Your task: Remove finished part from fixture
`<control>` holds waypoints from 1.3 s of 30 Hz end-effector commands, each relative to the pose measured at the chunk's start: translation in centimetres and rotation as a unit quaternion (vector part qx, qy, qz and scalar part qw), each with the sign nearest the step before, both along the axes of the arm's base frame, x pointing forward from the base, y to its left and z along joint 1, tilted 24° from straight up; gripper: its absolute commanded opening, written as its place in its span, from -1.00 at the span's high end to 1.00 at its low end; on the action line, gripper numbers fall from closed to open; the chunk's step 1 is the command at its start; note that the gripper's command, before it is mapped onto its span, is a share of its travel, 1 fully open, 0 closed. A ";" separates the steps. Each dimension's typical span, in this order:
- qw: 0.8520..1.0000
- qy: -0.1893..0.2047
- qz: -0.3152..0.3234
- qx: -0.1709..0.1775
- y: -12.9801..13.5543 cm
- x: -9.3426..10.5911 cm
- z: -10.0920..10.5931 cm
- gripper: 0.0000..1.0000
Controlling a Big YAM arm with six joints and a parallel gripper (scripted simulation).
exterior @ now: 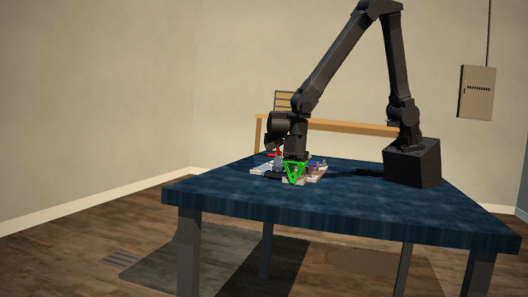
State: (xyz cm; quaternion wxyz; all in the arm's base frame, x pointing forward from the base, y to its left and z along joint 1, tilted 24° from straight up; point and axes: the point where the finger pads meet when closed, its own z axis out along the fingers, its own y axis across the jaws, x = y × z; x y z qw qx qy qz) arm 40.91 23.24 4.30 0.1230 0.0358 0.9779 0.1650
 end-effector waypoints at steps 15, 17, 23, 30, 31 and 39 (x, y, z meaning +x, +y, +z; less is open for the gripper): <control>0.999 -0.029 0.000 0.015 1.0 1.5 3.4 1.00; 0.999 -0.029 0.000 0.015 1.0 1.6 3.4 1.00; 0.999 -0.030 0.000 0.015 1.1 1.6 3.4 1.00; 0.999 -0.031 0.000 0.016 1.1 1.7 3.5 1.00; 0.999 -0.031 0.000 0.016 1.1 1.7 3.5 1.00; 0.999 -0.031 0.000 0.016 1.2 1.8 3.6 1.00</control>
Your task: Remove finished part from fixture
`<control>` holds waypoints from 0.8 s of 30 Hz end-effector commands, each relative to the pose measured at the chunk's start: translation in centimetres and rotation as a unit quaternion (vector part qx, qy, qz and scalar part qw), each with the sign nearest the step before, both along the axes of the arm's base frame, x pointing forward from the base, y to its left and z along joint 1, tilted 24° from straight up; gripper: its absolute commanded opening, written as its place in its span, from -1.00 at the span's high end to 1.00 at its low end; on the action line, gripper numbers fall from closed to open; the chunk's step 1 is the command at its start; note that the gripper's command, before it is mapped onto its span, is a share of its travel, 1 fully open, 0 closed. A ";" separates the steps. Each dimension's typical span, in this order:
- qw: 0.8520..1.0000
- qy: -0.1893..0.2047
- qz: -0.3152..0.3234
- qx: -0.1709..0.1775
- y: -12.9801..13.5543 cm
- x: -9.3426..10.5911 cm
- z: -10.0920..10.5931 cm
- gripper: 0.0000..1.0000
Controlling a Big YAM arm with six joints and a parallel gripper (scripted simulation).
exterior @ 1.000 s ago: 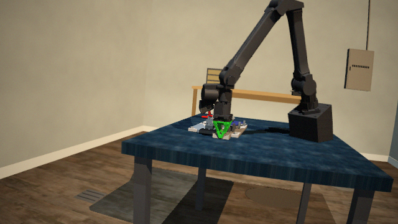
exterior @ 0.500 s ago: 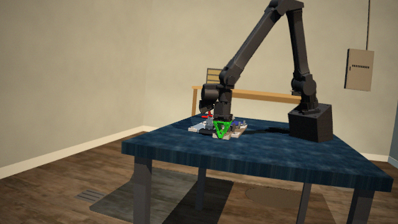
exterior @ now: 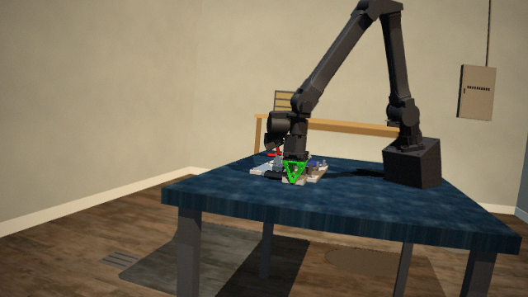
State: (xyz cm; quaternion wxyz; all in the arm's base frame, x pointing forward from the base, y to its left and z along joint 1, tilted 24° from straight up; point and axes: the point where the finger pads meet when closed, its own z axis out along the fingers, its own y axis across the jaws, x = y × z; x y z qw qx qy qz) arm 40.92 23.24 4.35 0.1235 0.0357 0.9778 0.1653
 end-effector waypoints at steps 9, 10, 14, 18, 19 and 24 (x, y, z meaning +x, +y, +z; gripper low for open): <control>0.999 -0.032 0.000 0.016 1.2 1.9 3.6 1.00; 0.999 -0.032 0.000 0.016 1.2 1.9 3.6 1.00; 0.999 -0.032 0.000 0.017 1.2 1.9 3.6 1.00; 0.999 -0.032 0.000 0.017 1.3 2.0 3.7 1.00; 0.999 -0.032 0.000 0.017 1.3 2.0 3.7 1.00; 0.999 -0.033 0.000 0.017 1.3 2.1 3.7 1.00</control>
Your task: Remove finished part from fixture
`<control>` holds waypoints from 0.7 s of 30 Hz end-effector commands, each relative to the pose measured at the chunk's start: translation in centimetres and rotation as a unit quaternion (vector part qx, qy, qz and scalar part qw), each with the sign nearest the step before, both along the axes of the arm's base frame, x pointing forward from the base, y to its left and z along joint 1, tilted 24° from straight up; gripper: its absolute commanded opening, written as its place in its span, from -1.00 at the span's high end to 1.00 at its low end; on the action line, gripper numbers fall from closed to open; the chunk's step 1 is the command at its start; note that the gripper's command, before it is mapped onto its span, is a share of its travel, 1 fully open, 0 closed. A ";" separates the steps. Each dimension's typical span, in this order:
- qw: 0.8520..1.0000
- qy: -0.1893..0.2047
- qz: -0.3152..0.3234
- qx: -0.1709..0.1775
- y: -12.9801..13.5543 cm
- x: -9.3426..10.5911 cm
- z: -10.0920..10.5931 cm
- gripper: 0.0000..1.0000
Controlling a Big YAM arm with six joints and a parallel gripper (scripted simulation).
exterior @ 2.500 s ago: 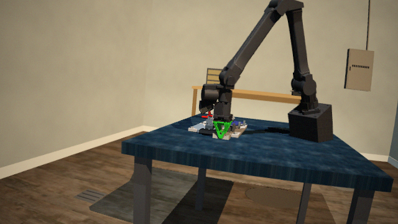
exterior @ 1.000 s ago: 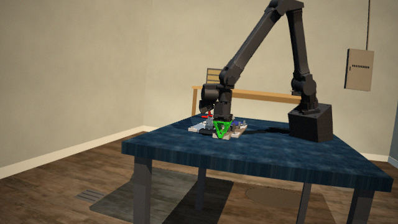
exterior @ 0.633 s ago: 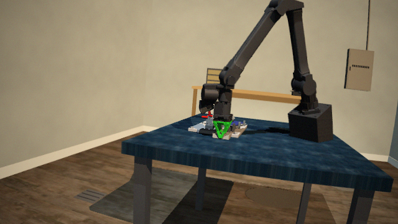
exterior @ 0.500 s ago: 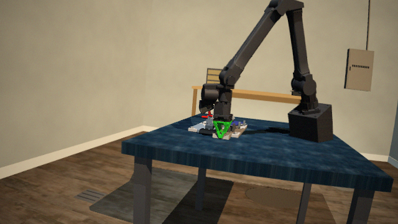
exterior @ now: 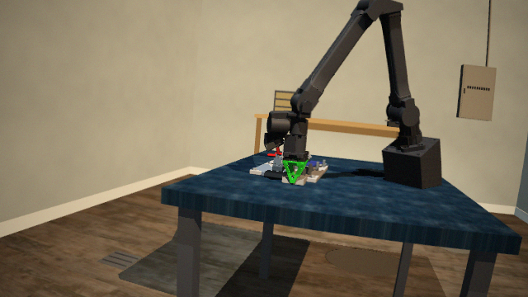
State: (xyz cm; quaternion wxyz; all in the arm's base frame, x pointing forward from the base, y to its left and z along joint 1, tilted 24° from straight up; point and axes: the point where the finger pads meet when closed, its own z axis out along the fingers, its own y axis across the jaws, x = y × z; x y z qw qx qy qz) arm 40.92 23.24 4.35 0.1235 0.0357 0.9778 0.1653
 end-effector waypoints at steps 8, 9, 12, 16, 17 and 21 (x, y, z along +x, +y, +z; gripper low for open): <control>0.999 -0.033 0.000 0.017 1.3 2.1 3.7 1.00; 0.999 -0.033 0.000 0.017 1.3 2.1 3.7 1.00; 0.999 -0.032 0.000 0.017 1.3 2.1 3.7 1.00; 0.999 -0.032 0.000 0.017 1.3 2.0 3.6 1.00; 0.999 -0.032 0.000 0.017 1.3 2.0 3.6 1.00; 0.999 -0.032 0.000 0.017 1.3 2.0 3.5 1.00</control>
